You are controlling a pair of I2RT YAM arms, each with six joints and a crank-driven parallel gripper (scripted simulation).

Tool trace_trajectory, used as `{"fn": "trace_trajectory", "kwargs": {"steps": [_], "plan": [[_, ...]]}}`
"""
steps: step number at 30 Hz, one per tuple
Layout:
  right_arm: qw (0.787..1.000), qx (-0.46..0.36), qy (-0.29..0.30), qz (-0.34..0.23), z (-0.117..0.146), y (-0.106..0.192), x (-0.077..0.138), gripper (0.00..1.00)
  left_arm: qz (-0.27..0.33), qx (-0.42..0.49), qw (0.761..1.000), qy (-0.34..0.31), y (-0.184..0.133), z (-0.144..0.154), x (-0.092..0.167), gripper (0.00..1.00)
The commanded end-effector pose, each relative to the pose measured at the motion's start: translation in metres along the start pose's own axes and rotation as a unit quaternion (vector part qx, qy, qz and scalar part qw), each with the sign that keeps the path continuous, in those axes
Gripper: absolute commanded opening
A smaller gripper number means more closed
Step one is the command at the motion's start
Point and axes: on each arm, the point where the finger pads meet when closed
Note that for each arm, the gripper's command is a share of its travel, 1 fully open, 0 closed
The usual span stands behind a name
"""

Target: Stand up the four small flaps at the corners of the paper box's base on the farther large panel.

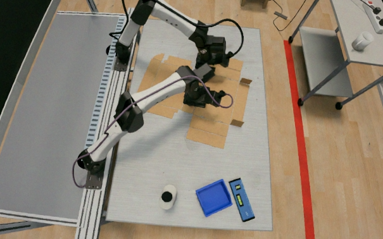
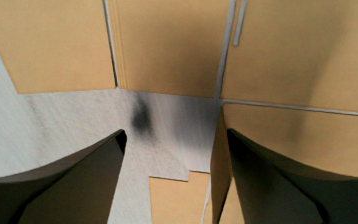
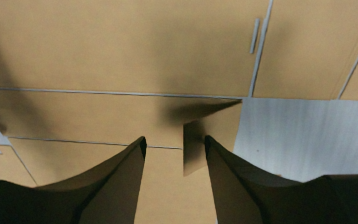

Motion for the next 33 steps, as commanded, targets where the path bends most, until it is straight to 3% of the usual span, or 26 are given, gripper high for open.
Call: {"fn": "trace_trajectory", "kwargs": {"steps": [1, 5, 7, 24, 25, 26, 33], "plan": [[1.0, 0.001, -0.002, 0.003, 0.006, 0.01, -0.023, 0.51, -0.002, -0.006, 1.0, 0.027, -0.006, 0.015, -0.012, 0.81], [1.0, 0.001, -0.002, 0.002, 0.008, 0.011, -0.028, 0.51, -0.002, -0.006, 1.0, 0.027, -0.006, 0.015, -0.012, 0.81], [1.0, 0.003, 0.007, 0.012, 0.008, 0.006, -0.014, 0.51, -0.002, -0.006, 1.0, 0.027, -0.006, 0.015, -0.012, 0.81], [1.0, 0.002, 0.007, 0.013, 0.003, 0.001, -0.011, 0.51, -0.002, -0.006, 1.0, 0.027, -0.006, 0.015, -0.012, 0.81], [1.0, 0.001, 0.004, 0.009, 0.0, 0.0, -0.004, 0.51, -0.002, -0.006, 1.0, 0.027, -0.006, 0.015, -0.012, 0.81], [1.0, -0.001, -0.006, -0.004, -0.006, 0.0, 0.02, 0.51, -0.002, -0.006, 1.0, 0.027, -0.006, 0.015, -0.012, 0.81], [1.0, -0.001, -0.007, -0.012, -0.01, -0.009, 0.031, 0.51, -0.002, -0.006, 1.0, 0.027, -0.006, 0.015, -0.012, 0.81]]}}
Point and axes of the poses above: on each arm, the point where the finger pads meet when closed, its own x axis back along the fingers, its own y axis across the jaws, z = x × y, and after that the axes turned 1 degree about x, right-handed
